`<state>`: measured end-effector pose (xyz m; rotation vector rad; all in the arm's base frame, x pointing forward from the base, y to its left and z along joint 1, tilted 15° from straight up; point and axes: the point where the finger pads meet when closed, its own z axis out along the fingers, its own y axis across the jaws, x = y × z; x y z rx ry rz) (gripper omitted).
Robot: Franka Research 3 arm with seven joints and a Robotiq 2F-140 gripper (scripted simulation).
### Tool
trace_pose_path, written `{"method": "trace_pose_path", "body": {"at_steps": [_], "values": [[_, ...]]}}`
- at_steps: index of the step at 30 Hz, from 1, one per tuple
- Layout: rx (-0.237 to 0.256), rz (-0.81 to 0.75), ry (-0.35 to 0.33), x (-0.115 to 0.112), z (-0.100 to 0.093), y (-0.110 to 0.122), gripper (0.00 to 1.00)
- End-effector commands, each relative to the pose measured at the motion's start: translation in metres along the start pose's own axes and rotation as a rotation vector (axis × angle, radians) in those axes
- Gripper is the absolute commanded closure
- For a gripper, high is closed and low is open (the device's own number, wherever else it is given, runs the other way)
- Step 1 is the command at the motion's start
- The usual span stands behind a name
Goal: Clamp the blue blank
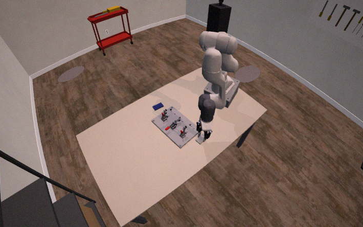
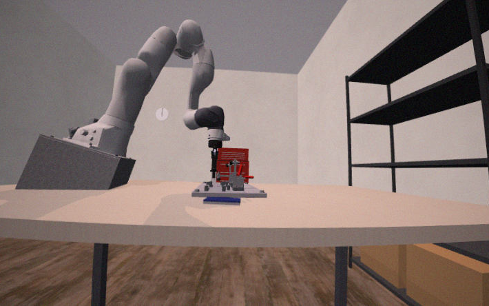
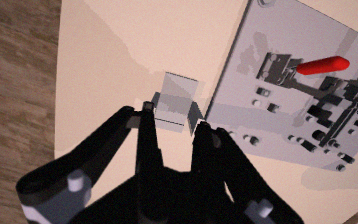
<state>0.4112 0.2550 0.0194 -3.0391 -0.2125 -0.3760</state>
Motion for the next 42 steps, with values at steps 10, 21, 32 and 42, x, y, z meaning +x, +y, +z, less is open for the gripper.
{"method": "trace_pose_path", "body": {"at_steps": [10,21,32,42], "values": [[0.001,-0.001,0.002,0.0007,0.0002,0.002,1.0],[0.001,-0.001,0.002,0.0007,0.0002,0.002,0.53],[0.001,-0.001,0.002,0.0007,0.0002,0.002,0.53],[0.001,-0.001,0.002,0.0007,0.0002,0.002,0.53]]}}
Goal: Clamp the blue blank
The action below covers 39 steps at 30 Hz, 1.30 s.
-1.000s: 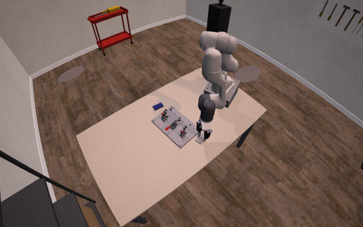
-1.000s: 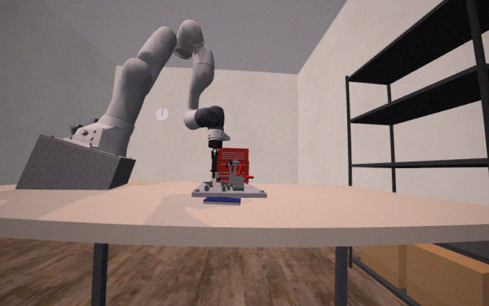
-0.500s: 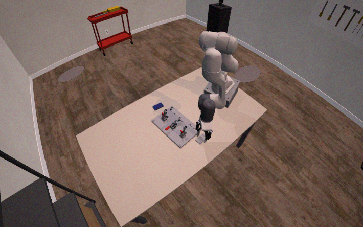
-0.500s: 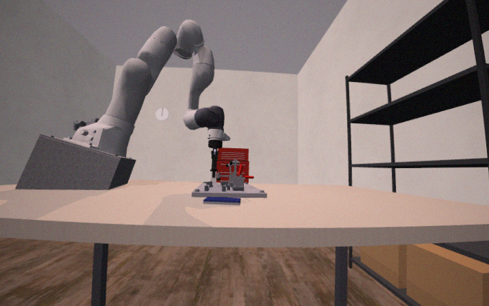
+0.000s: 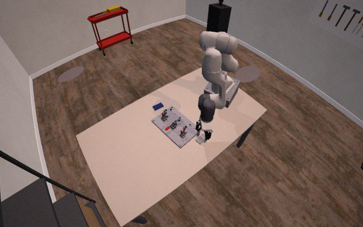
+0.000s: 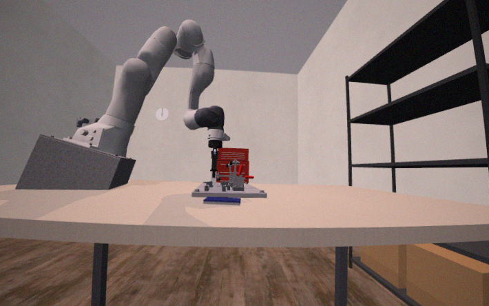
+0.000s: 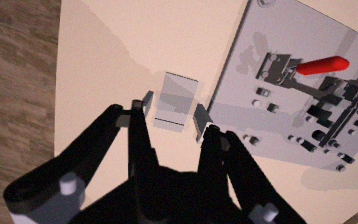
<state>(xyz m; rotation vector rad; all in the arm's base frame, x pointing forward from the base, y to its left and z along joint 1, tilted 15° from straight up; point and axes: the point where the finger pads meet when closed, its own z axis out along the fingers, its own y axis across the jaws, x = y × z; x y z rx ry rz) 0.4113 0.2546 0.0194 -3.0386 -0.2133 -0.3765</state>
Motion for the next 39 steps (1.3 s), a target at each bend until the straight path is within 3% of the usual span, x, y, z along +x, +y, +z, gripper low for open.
{"method": "trace_pose_path", "body": {"at_steps": [1,17,21,32,39], "values": [[0.0,-0.001,0.001,0.001,0.0,0.002,0.53],[0.0,-0.001,0.001,0.001,-0.004,0.002,0.53],[0.0,-0.001,0.001,0.001,-0.02,0.002,0.53],[0.0,-0.001,0.001,0.001,-0.088,0.002,0.53],[0.0,-0.001,0.001,0.001,-0.099,0.002,0.53]]}}
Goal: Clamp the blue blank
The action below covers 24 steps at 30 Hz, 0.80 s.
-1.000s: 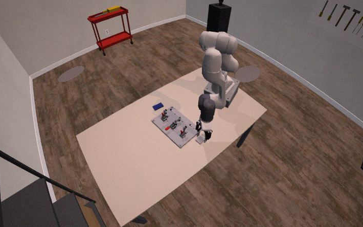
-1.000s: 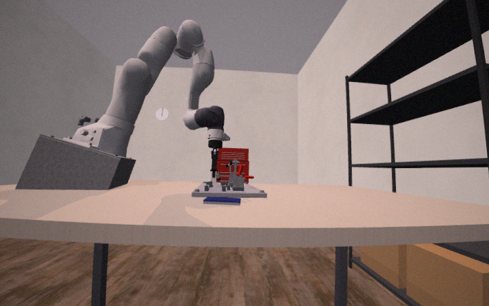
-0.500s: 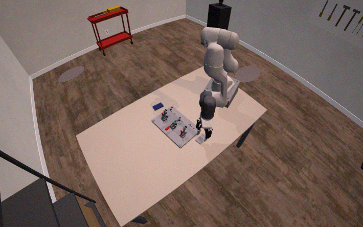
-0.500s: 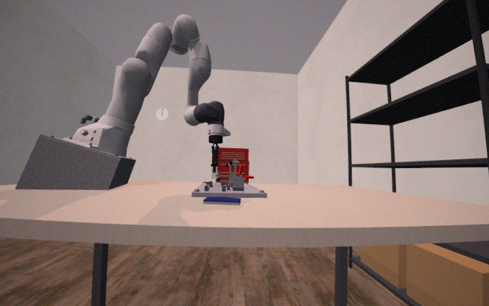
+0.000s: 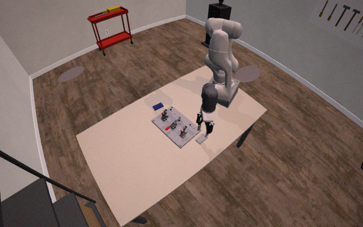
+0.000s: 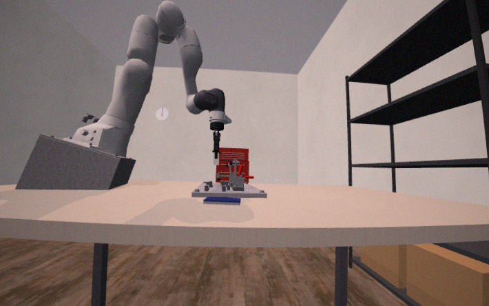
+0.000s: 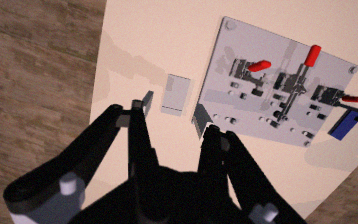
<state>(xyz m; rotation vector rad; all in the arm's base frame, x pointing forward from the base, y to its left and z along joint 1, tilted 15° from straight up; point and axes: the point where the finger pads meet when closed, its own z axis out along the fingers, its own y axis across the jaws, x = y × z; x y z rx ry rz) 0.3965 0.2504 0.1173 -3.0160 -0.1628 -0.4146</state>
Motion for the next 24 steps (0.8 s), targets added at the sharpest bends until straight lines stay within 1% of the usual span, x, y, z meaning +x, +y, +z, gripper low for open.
{"method": "trace_pose_path", "body": {"at_steps": [1,13,14,24], "values": [[-0.014,-0.034,-0.028,-0.0087,-0.0014,0.0053,0.53],[-0.014,-0.034,-0.028,-0.0087,-0.0015,0.0053,0.53],[-0.014,-0.034,-0.028,-0.0087,-0.0015,0.0053,0.42],[-0.014,-0.034,-0.028,-0.0087,-0.0015,0.0053,0.42]]}}
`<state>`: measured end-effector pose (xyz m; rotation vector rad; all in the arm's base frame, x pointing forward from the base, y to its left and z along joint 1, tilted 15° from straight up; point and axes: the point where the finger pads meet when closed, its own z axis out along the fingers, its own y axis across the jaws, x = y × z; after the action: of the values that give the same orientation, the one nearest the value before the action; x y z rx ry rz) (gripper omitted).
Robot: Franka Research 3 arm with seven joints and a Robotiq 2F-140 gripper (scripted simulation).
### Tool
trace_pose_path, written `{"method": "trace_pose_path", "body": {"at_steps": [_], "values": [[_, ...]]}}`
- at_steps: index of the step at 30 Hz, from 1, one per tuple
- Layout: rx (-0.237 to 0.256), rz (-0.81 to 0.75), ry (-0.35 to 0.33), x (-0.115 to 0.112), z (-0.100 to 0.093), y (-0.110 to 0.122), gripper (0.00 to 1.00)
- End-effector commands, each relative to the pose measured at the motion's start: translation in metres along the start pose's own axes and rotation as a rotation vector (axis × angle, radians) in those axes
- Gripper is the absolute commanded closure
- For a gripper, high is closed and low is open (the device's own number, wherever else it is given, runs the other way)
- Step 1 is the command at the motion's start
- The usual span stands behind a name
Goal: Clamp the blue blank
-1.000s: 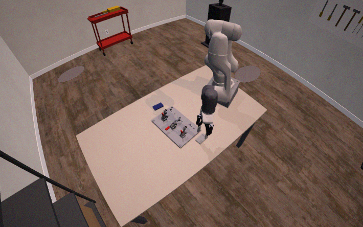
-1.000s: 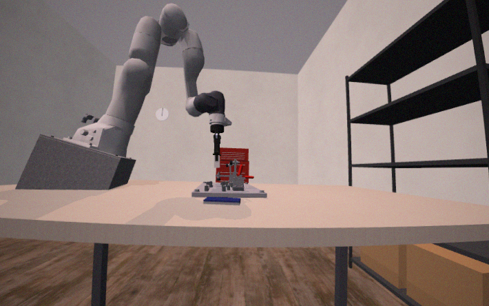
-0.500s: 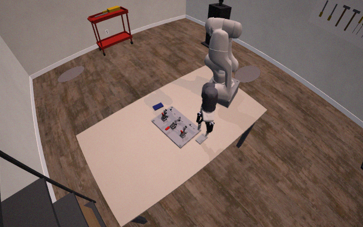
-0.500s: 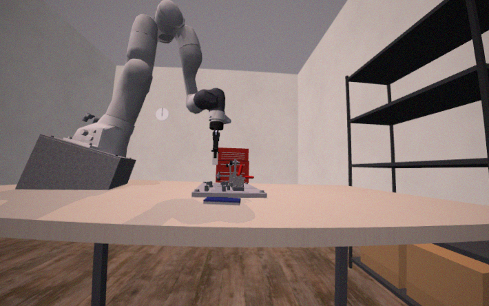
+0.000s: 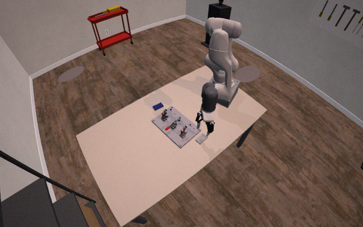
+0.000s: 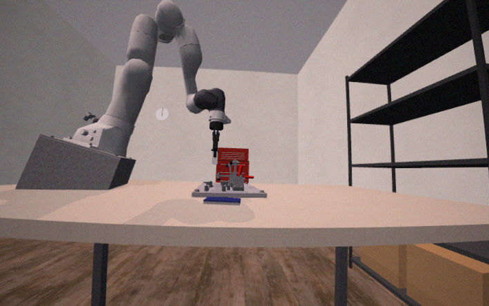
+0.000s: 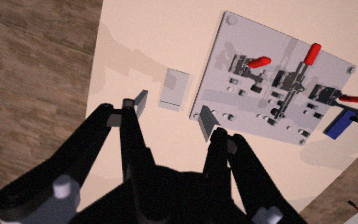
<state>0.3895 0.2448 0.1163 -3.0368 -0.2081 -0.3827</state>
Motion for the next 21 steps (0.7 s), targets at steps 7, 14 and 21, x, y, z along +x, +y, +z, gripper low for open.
{"method": "trace_pose_path", "body": {"at_steps": [7,14,21], "values": [[0.0,-0.004,-0.003,-0.0012,0.0,0.0003,0.42],[0.0,-0.004,-0.003,-0.0012,0.0,0.0003,0.42],[0.0,-0.004,-0.003,-0.0012,-0.0034,0.0003,0.42]]}}
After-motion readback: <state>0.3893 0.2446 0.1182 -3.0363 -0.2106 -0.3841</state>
